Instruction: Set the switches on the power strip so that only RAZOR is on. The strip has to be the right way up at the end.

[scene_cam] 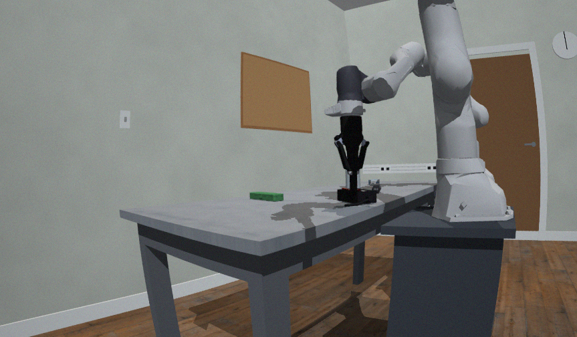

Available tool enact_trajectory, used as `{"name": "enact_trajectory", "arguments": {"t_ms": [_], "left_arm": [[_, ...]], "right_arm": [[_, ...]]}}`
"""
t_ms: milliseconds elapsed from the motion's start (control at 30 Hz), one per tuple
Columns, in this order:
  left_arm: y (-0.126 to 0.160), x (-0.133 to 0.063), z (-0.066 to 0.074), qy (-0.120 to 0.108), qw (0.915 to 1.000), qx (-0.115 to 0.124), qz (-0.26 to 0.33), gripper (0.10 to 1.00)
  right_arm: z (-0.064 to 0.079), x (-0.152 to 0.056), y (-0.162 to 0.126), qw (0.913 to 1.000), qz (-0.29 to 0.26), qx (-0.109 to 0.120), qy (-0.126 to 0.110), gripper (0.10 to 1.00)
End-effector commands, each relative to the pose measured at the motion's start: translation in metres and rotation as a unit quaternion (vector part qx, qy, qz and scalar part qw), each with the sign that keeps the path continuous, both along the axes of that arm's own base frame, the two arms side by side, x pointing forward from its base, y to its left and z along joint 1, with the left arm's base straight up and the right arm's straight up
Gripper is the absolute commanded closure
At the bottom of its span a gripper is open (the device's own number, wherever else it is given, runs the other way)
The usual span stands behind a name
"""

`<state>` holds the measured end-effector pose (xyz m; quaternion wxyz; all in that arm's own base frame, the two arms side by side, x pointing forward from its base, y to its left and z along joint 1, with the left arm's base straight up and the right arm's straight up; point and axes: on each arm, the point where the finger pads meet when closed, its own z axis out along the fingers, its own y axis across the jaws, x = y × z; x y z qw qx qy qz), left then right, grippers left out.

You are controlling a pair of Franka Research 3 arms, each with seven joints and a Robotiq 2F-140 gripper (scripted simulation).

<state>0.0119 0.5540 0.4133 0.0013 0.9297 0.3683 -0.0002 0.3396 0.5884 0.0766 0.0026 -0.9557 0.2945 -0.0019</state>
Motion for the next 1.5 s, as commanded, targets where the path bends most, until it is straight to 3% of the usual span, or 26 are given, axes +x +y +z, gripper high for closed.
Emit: {"name": "enact_trajectory", "arguments": {"t_ms": [0, 233, 467, 533, 800, 1467], "left_arm": [[0.0, 0.0, 0.0, 0.0, 1.0, 0.0, 0.0, 0.098], [0.0, 0.0, 0.0, 0.0, 1.0, 0.0, 0.0, 0.098], [0.0, 0.0, 0.0, 0.0, 1.0, 0.0, 0.0, 0.098], [0.0, 0.0, 0.0, 0.0, 1.0, 0.0, 0.0, 0.098], [0.0, 0.0, 0.0, 0.0, 1.0, 0.0, 0.0, 0.098], [0.0, 0.0, 0.0, 0.0, 1.0, 0.0, 0.0, 0.098]], "right_arm": [[-0.004, -0.004, -0.001, 1.0, -0.002, -0.002, 0.003, 0.999], [0.005, -0.004, -0.001, 1.0, -0.002, -0.002, 0.003, 0.999], [0.031, -0.004, -0.001, 1.0, -0.002, -0.002, 0.003, 0.999], [0.031, -0.004, -0.001, 1.0, -0.002, -0.002, 0.003, 0.999], [0.055, -0.004, -0.001, 1.0, -0.002, -0.002, 0.003, 0.999], [0.059, -0.004, -0.001, 1.0, -0.002, -0.002, 0.003, 0.999]]}}
